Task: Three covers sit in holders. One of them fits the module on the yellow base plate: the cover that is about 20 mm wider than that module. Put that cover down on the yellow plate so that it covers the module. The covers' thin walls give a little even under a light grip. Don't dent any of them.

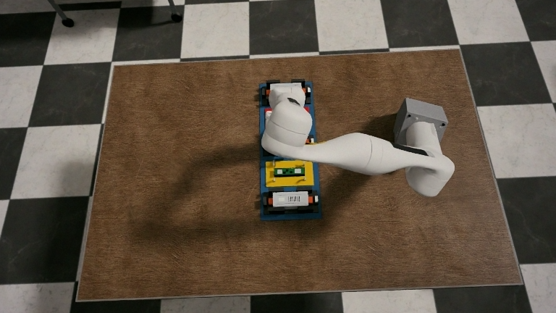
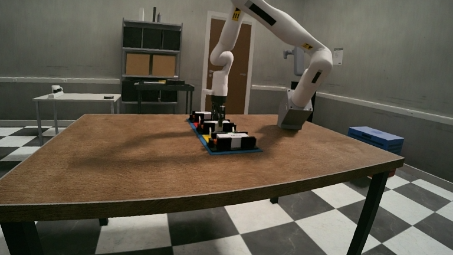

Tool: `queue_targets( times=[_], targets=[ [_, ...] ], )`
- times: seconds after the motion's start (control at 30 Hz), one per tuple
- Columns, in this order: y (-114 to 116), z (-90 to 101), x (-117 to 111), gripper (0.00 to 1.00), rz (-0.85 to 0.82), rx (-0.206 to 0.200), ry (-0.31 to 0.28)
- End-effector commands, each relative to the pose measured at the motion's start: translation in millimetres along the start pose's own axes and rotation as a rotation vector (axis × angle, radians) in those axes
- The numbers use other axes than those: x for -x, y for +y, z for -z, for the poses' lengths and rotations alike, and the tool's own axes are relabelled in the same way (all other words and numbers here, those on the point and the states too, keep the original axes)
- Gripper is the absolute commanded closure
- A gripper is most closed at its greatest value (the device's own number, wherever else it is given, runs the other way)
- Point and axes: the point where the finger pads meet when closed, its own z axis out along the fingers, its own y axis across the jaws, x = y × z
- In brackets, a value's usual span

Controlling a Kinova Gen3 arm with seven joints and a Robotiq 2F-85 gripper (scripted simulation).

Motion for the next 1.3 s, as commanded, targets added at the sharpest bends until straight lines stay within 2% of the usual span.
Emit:
queue_targets(
  times=[0.0, 0.3, 0.33, 1.27],
  targets=[
    [0.5, -3.1, -0.5, 0.00, 0.000, 0.001, 0.002],
    [0.5, -5.1, -0.5, 0.00, 0.000, 0.001, 0.002],
    [0.5, -4.9, -0.5, 0.30, 0.000, 0.001, 0.002],
    [0.5, -5.0, -0.5, 0.30, 0.000, 0.001, 0.002]
  ],
)
